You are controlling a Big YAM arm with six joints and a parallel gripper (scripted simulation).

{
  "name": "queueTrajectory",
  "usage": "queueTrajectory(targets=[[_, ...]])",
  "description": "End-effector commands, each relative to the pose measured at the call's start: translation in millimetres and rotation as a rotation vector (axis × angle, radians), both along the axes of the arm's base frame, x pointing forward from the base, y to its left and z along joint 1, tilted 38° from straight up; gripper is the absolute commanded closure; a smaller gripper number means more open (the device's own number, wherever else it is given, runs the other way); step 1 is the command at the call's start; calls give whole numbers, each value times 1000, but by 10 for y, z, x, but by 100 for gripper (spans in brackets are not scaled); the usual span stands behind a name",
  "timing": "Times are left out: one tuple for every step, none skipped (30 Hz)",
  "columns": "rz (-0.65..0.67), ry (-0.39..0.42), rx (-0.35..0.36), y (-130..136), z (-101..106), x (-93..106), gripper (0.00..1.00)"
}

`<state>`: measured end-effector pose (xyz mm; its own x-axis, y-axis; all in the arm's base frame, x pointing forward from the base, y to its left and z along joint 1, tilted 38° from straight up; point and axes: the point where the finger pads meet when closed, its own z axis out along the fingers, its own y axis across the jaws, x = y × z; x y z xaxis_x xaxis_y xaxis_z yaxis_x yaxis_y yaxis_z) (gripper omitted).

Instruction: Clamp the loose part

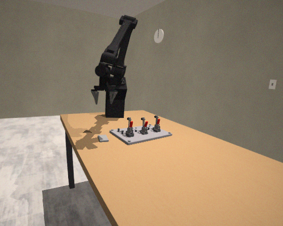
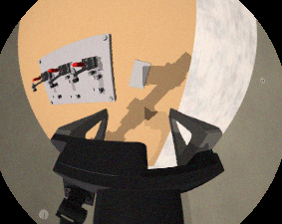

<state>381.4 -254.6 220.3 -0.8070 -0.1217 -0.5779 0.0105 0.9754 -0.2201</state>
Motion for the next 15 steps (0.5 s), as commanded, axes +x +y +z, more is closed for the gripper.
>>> queueTrajectory(targets=[[-11,-17,2,-78,162,115,8],[-19,-19,8,-78,163,115,8],[-31,-22,17,-78,163,115,8],[-45,-25,28,-78,163,115,8],[-63,-29,41,-78,163,115,8],[-82,-34,56,-78,162,115,8],[-102,-38,71,-78,162,115,8],[-123,-43,86,-79,162,115,8],[-123,-43,86,-79,162,115,8],[-123,-43,86,-79,162,115,8],[-142,-48,101,-79,162,114,8],[-159,-52,114,-79,162,114,8],[-174,-55,125,-79,162,114,8],[-185,-58,134,-79,162,114,8],[-193,-60,140,-79,162,114,8]])
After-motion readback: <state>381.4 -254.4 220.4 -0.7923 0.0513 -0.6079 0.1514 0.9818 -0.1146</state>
